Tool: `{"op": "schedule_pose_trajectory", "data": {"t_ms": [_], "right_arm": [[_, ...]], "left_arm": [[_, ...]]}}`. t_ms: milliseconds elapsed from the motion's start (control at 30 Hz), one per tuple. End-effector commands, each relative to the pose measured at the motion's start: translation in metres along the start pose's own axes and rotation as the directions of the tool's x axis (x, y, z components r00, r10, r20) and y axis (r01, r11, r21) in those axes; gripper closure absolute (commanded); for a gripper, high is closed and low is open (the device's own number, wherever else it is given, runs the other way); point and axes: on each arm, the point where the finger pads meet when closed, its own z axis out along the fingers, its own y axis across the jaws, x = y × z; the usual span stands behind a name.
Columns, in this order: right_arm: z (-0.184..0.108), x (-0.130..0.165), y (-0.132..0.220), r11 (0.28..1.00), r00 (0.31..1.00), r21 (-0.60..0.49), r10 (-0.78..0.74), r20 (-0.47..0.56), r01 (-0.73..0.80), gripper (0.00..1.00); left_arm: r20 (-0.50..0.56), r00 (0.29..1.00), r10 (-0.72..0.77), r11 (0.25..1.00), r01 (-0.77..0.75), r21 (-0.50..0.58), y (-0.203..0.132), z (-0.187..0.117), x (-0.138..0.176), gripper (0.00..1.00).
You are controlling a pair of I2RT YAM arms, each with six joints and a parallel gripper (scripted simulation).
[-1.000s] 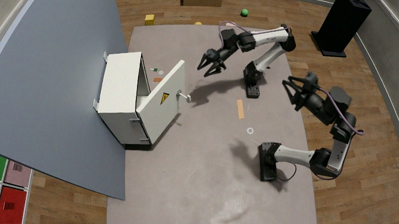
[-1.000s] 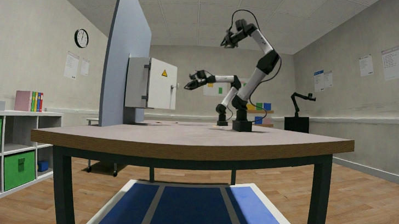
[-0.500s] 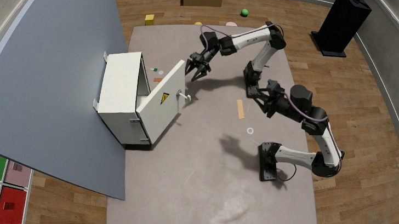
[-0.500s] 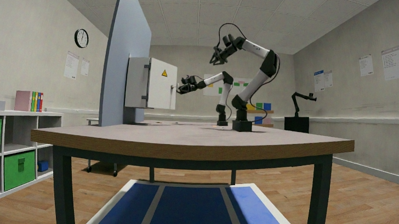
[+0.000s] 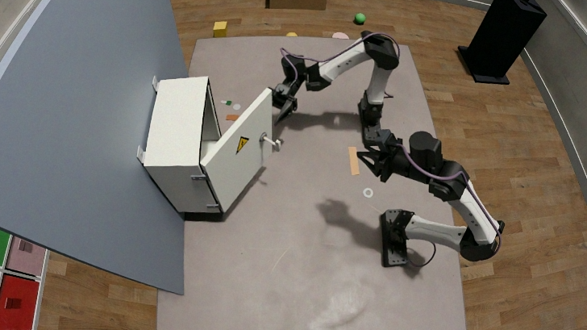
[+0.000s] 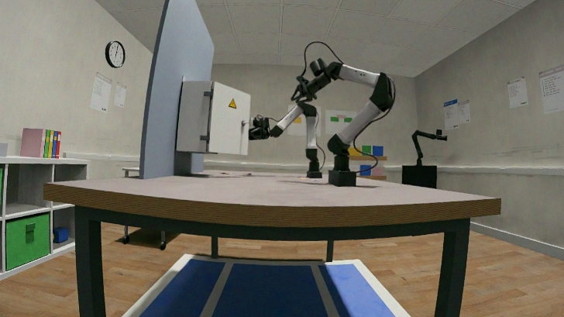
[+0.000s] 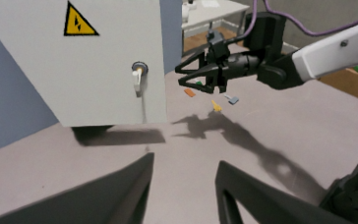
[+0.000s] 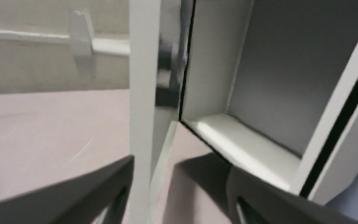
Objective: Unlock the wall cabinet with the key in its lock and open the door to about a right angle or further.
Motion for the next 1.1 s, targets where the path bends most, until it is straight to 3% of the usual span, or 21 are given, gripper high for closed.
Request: {"op": "schedule_pose_trajectory", "data": {"t_ms": [0,433,1067], "right_arm": [[0.009,0.002,0.013,0.997,0.995,-0.056,-0.039,0.097,0.044,0.49],[0.028,0.024,0.022,0.997,0.996,-0.069,-0.017,0.092,0.024,0.49],[0.055,0.019,0.02,0.998,0.995,-0.059,-0.027,0.099,0.033,0.49]], "left_arm": [[0.006,1.0,-0.009,1.0,0.009,-0.026,0.005,0.004,0.001,0.63],[-0.007,1.0,-0.009,1.0,0.008,-0.024,0.004,0.004,0.004,0.63],[0.006,1.0,-0.002,1.0,0.002,-0.014,0.003,0.002,-0.001,0.63]]}}
